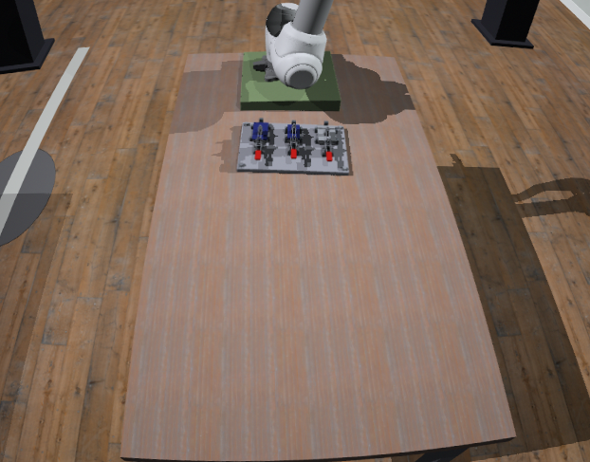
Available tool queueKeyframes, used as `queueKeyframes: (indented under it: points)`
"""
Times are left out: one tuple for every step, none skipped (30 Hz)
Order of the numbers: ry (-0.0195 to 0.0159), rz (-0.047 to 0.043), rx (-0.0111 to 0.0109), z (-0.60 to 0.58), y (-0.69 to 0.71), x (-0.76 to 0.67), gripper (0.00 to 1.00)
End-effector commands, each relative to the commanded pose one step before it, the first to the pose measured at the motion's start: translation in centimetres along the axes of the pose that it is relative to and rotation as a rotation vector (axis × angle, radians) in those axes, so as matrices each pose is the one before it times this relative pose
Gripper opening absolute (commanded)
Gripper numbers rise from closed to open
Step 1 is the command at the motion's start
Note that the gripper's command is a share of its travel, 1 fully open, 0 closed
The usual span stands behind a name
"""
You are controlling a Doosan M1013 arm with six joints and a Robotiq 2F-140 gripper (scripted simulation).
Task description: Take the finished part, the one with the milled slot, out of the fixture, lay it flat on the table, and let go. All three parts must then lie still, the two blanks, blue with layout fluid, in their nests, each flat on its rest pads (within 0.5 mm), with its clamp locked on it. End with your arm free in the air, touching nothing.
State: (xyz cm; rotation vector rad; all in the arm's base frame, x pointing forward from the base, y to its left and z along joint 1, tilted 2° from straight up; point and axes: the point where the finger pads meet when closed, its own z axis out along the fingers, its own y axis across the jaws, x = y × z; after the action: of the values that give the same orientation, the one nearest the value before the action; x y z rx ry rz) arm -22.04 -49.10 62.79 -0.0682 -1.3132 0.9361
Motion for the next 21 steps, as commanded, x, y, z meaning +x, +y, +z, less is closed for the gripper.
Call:
queueKeyframes:
  points:
    - [-0.00008,0.00005,-0.00006,0.004,0.004,0.0,1.0]
    - [0.0,0.0,0.0,0.0,0.0,0.0,1.0]
    - [0.0,0.0,0.0,0.0,0.0,0.0,1.0]
    - [0.0,0.0,0.0,0.0,0.0,0.0,1.0]
    - [0.0,0.0,0.0,0.0,0.0,0.0,1.0]
    - [0.0,0.0,0.0,0.0,0.0,0.0,1.0]
    - [0.0,0.0,0.0,0.0,0.0,0.0,1.0]
    - [0.0,0.0,0.0,0.0,0.0,0.0,1.0]
    - [0.0,0.0,0.0,0.0,0.0,0.0,1.0]
    - [0.0,0.0,0.0,0.0,0.0,0.0,1.0]
    - [0.0,0.0,0.0,0.0,0.0,0.0,1.0]
    - [0.0,0.0,0.0,0.0,0.0,0.0,1.0]
    - [0.0,0.0,0.0,0.0,0.0,0.0,1.0]
    - [0.0,0.0,0.0,0.0,0.0,0.0,1.0]
    - [0.0,0.0,0.0,0.0,0.0,0.0,1.0]
    - [0.0,0.0,0.0,0.0,0.0,0.0,1.0]
    - [0.0,0.0,0.0,0.0,0.0,0.0,1.0]
    - [-0.0002,0.00004,-0.00005,-0.004,0.0,-0.007,1.0]
    - [-0.00134,0.00022,-0.00036,-0.029,-0.001,-0.048,1.0]
    - [-0.00348,0.00056,-0.00094,-0.077,-0.002,-0.124,1.0]
    - [-0.00647,0.00102,-0.00174,-0.143,-0.004,-0.231,1.0]
